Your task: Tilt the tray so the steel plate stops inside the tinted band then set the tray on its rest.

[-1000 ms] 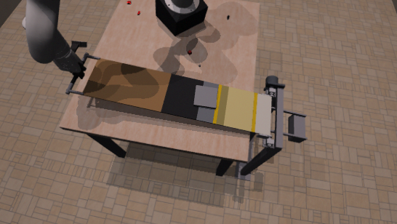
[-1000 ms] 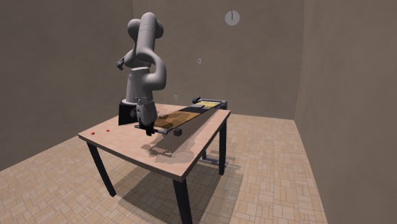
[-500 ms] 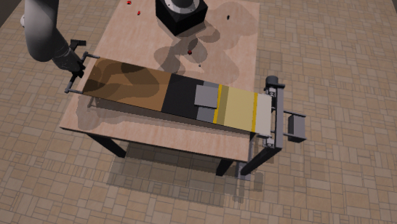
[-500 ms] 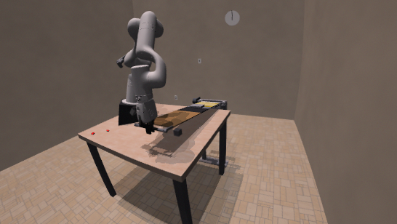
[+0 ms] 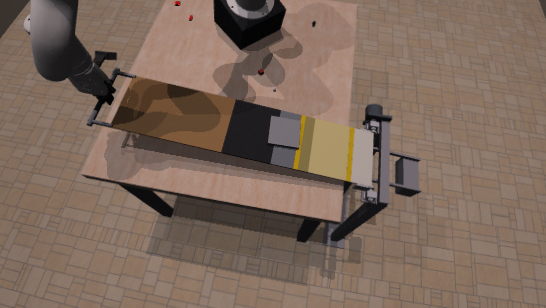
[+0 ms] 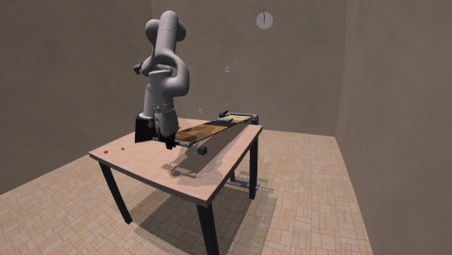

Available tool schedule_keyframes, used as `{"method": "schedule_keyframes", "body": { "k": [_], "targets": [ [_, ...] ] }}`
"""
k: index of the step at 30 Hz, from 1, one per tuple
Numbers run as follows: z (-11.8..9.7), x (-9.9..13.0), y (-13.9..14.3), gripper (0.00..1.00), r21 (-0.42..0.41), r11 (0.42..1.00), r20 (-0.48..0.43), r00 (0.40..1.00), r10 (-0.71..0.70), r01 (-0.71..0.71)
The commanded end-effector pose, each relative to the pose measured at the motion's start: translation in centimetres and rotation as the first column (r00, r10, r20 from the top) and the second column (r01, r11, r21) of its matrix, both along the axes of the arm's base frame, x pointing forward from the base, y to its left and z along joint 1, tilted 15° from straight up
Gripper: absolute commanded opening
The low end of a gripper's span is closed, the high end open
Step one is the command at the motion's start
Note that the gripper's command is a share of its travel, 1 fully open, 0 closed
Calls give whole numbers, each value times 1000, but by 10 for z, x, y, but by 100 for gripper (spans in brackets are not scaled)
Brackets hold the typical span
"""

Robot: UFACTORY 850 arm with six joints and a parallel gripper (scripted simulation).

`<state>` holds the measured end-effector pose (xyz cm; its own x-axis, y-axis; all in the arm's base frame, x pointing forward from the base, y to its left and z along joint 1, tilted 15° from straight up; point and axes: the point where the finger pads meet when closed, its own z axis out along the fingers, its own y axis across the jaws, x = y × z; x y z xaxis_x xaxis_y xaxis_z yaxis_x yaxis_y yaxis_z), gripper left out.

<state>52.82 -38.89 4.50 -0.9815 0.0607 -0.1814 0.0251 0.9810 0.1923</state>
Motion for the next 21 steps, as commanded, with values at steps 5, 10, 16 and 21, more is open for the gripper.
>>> {"method": "schedule_keyframes", "body": {
  "k": [5,10,16,21],
  "targets": [
    [-44,9,2,0,-2,1000,1,1000,-1,1],
    [25,-4,-1,0,-2,1000,1,1000,-1,1],
    [-40,8,1,0,-2,1000,1,1000,-1,1],
    [-45,9,2,0,-2,1000,1,1000,-1,1]
  ]
}}
